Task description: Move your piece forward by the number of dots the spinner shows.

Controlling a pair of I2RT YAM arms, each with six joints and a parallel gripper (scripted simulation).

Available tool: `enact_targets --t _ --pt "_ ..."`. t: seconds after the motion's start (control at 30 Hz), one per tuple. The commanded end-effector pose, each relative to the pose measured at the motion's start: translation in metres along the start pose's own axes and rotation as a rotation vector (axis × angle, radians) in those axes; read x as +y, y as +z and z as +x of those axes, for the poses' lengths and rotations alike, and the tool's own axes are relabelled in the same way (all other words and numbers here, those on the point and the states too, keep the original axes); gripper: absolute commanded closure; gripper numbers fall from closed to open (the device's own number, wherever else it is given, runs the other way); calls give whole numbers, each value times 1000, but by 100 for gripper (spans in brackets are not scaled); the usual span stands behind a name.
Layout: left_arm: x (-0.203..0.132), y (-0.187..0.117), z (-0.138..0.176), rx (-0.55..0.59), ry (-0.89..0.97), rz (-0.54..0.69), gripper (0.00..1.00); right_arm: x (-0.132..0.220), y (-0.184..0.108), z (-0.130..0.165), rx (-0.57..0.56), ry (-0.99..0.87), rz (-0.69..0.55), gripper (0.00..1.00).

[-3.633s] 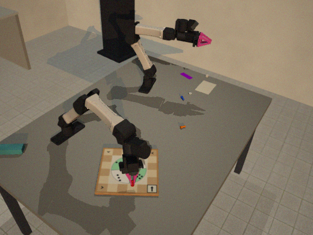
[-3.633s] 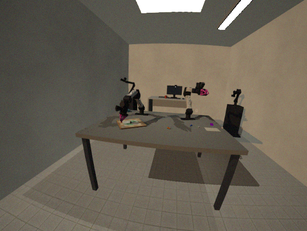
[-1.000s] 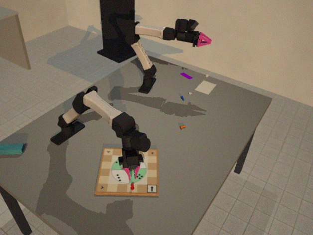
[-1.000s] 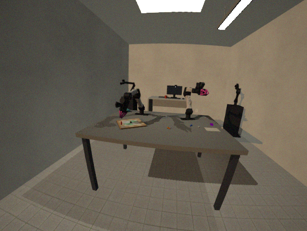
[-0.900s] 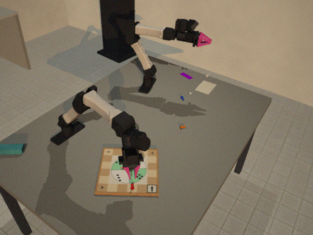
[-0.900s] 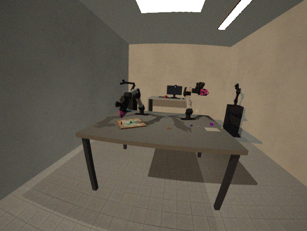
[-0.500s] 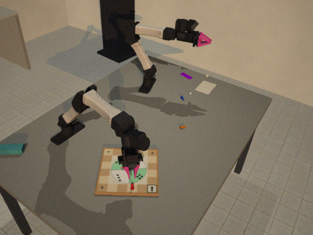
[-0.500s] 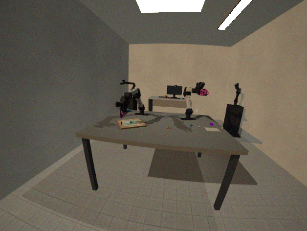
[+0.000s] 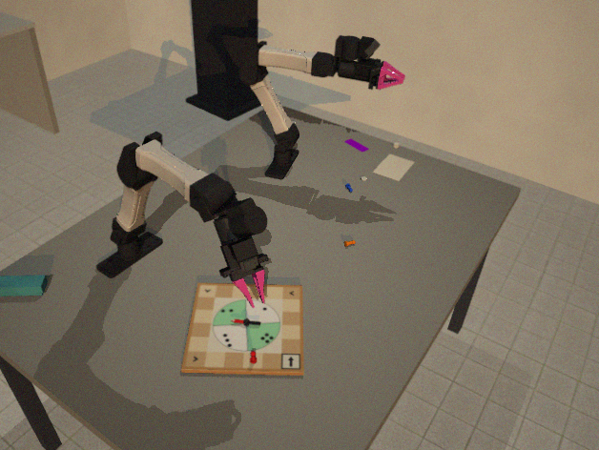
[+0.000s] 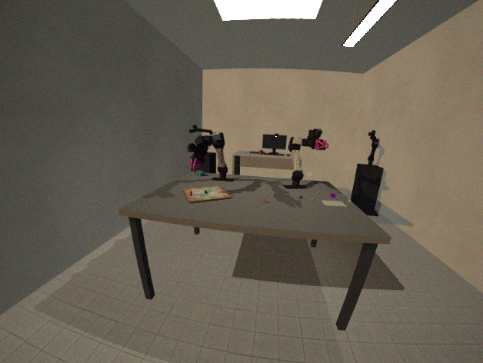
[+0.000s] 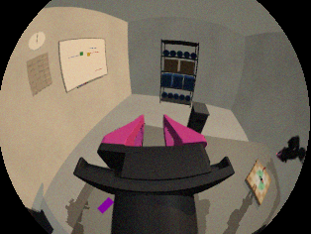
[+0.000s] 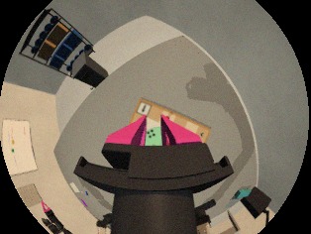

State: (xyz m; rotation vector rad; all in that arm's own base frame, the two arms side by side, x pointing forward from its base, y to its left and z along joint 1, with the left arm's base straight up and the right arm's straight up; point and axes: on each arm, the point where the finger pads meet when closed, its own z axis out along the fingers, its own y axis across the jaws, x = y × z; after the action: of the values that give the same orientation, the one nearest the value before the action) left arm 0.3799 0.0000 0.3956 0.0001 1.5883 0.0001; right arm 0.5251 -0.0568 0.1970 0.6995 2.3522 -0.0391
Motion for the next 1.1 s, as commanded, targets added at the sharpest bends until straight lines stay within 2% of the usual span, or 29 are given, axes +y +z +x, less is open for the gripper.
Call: enact_targets --t 0.0,0.07,0.17,0.43,0.53,0.57,0.67,0.8,0.87,0.93,1.0,1.07 --pt "0 1 -17 -39 0 0 70 11 -15 -14 -92 -40 -81 78" --pt "0 1 -20 -45 0 0 70 22 -28 -12 -121 -74 -120 78" --pt "0 4 2 12 0 0 70 21 -49 -21 -185 -97 -156 78" --pt "0 -2 -21 -49 0 0 70 30 -109 -30 -361 -183 -265 78" --pt "0 -2 -12 -29 0 0 70 22 -112 -34 -381 -183 -259 78" --pt "0 -3 -24 -54 0 0 70 23 -123 -35 -410 -193 -274 78" --pt "0 -3 -10 -21 0 0 70 30 -144 -30 -468 -236 -316 78" --pt "0 -9 -28 -73 0 0 70 30 -175 -29 -564 -278 -358 78" --pt "0 -6 -26 -59 0 0 70 28 -190 -28 -616 -298 -375 78" --pt "0 -4 -2 -9 0 0 70 23 -205 -28 -670 -313 -383 78" --pt "0 -4 -4 -16 0 0 70 26 -221 -23 -719 -340 -410 78" --pt "0 -4 -4 -16 0 0 70 26 -221 -23 -719 -340 -410 78"
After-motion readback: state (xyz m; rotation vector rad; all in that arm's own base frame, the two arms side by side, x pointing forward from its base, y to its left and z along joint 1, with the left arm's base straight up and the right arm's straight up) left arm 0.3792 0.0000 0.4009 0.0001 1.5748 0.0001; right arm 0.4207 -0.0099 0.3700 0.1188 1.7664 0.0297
